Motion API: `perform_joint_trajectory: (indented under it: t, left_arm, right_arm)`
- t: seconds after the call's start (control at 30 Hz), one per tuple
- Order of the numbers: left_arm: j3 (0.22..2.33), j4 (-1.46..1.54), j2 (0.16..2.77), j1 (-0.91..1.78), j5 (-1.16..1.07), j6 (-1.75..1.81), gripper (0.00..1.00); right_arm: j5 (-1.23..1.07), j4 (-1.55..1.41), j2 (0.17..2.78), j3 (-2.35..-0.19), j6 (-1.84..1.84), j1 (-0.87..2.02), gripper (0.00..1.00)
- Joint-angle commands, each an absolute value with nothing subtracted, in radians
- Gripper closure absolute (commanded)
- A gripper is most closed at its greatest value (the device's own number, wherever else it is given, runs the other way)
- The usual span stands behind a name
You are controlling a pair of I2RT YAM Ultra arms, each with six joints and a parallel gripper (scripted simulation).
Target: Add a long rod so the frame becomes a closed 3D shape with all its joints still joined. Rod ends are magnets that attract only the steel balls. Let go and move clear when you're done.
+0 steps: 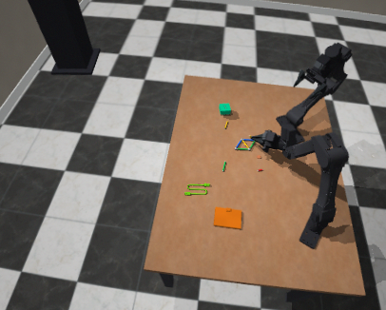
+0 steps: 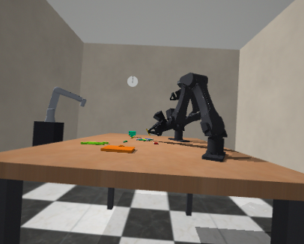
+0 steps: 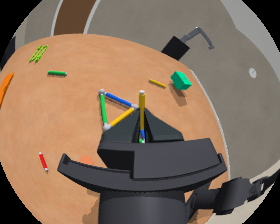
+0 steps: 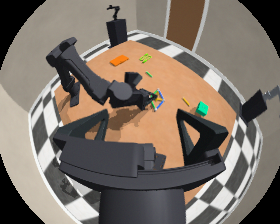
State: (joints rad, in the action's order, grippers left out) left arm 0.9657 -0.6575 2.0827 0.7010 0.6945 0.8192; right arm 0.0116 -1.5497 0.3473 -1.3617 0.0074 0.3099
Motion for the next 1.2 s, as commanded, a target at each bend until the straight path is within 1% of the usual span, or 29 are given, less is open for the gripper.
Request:
perform_joint_trajectory:
  t: [0.0,0.47,0.9,1.03,1.1,1.17]
  left_arm:
    - [0.993,-0.672,2.096,0.718,0.711,0.826,1.00]
    - [1.004,-0.732,2.168,0.755,0.751,0.852,1.00]
    - [1.008,-0.727,2.182,0.761,0.757,0.850,1.00]
    - [0.997,-0.727,2.182,0.761,0.757,0.848,1.00]
    - [0.997,-0.727,2.182,0.761,0.757,0.848,1.00]
    - [0.997,-0.727,2.182,0.761,0.757,0.848,1.00]
  right_arm:
    - [0.009,-1.563,0.356,-1.378,0.006,0.304,0.00]
    - [0.009,-1.563,0.356,-1.378,0.006,0.304,0.00]
    - [0.009,-1.563,0.356,-1.378,0.006,0.304,0.00]
    - [0.006,-1.451,0.387,-1.363,0.001,0.295,0.00]
    - [0.006,-1.451,0.387,-1.363,0.001,0.295,0.00]
    - [0.010,-1.354,0.430,-1.323,0.002,0.288,0.00]
